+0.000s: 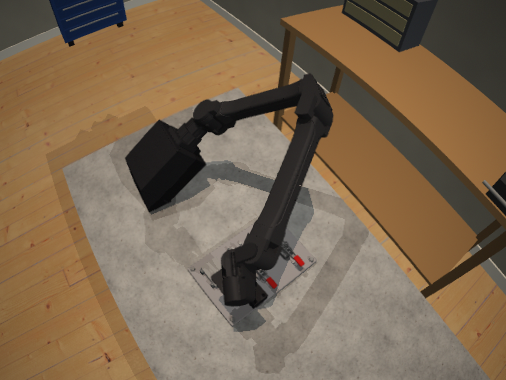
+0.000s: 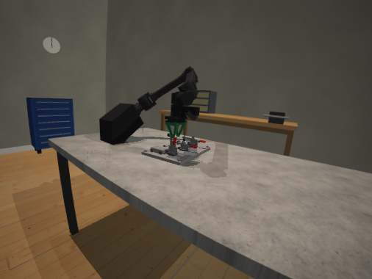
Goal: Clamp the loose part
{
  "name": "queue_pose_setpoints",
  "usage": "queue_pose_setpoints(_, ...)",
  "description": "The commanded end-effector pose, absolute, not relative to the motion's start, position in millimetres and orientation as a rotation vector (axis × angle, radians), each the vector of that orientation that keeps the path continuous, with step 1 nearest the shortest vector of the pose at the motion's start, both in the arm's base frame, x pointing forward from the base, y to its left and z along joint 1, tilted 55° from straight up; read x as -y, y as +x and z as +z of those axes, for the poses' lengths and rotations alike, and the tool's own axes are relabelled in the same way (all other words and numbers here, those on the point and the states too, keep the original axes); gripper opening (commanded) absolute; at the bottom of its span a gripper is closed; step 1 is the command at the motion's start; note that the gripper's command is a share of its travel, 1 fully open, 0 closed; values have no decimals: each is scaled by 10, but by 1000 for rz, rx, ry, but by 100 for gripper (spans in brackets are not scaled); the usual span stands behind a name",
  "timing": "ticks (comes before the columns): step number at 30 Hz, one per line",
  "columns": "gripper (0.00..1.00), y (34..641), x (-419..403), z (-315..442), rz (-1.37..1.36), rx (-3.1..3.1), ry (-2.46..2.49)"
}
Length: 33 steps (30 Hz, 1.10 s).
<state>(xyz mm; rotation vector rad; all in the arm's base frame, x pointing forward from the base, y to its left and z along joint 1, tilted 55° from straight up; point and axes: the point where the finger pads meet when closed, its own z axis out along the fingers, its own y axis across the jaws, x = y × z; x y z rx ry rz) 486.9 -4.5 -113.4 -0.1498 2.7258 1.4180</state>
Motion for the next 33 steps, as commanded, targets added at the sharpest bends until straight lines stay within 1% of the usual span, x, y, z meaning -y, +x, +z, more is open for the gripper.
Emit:
queue_pose_setpoints(1, 45, 4830, 101, -1157, 1426, -2727, -108)
queue_pose_setpoints(20, 45, 4833, 89, -1163, 1425, -2727, -110)
queue_pose_setpoints(33, 45, 4789, -268, -1371, 1438, -2738, -144)
